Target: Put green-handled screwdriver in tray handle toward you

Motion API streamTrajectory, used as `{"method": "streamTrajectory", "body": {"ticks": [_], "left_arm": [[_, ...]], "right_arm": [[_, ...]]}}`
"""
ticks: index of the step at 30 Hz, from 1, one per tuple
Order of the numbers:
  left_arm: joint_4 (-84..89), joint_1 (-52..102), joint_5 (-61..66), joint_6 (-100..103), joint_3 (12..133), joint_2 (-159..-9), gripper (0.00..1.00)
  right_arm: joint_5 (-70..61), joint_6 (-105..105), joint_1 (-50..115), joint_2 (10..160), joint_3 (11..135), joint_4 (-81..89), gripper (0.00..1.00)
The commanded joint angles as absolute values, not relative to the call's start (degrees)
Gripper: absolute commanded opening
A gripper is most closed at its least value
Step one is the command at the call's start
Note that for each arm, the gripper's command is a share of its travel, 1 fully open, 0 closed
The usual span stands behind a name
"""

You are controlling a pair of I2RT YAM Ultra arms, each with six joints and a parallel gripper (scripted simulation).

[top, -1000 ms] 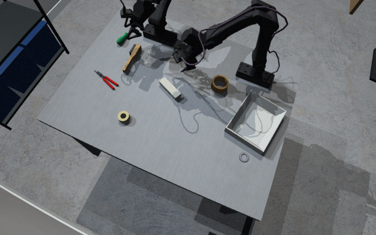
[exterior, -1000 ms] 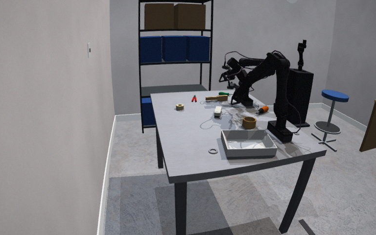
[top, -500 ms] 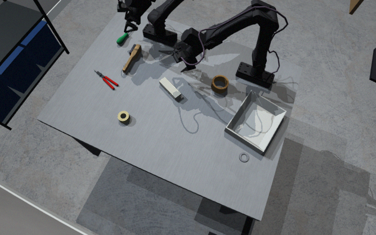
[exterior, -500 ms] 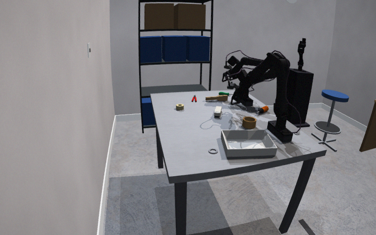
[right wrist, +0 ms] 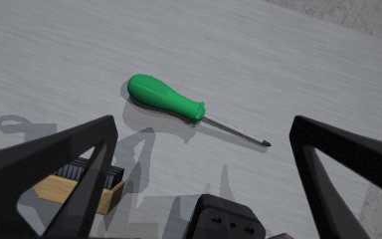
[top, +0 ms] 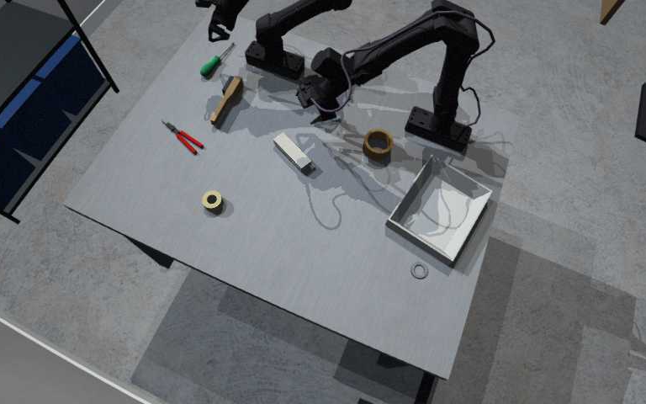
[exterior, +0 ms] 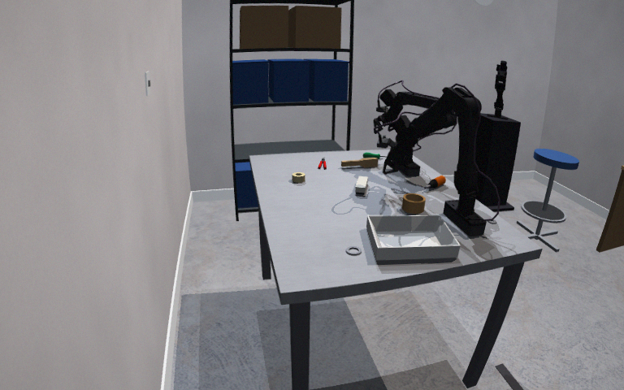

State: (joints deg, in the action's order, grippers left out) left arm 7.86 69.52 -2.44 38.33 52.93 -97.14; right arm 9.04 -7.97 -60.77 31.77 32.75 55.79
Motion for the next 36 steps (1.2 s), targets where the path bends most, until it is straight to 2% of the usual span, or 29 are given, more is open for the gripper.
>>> {"method": "streamTrajectory", "body": {"ticks": [1, 22, 25, 26, 32, 36], "left_arm": [[7.6, 69.5, -2.5, 38.3, 53.3, -96.7, 1.00], [7.6, 69.5, -2.5, 38.3, 53.3, -96.7, 1.00], [9.1, 69.2, -4.1, 37.4, 52.6, -95.8, 1.00], [9.5, 69.0, -4.8, 37.2, 52.4, -95.4, 1.00], [12.9, 67.6, -10.0, 34.9, 50.2, -89.9, 1.00], [17.2, 64.5, -15.8, 31.6, 47.4, -80.3, 1.00]], "right_arm": [[5.3, -1.3, -67.2, 34.7, 36.1, 54.6, 1.00], [2.3, 1.3, -71.6, 36.2, 36.8, 55.4, 1.00], [1.2, 3.8, -71.6, 36.3, 36.8, 55.0, 0.66], [0.8, 5.2, -71.5, 36.5, 36.8, 54.5, 0.62], [-0.6, 16.3, -71.2, 39.8, 36.3, 53.3, 0.62], [-2.3, 30.1, -71.6, 47.9, 36.4, 52.0, 0.62]]}}
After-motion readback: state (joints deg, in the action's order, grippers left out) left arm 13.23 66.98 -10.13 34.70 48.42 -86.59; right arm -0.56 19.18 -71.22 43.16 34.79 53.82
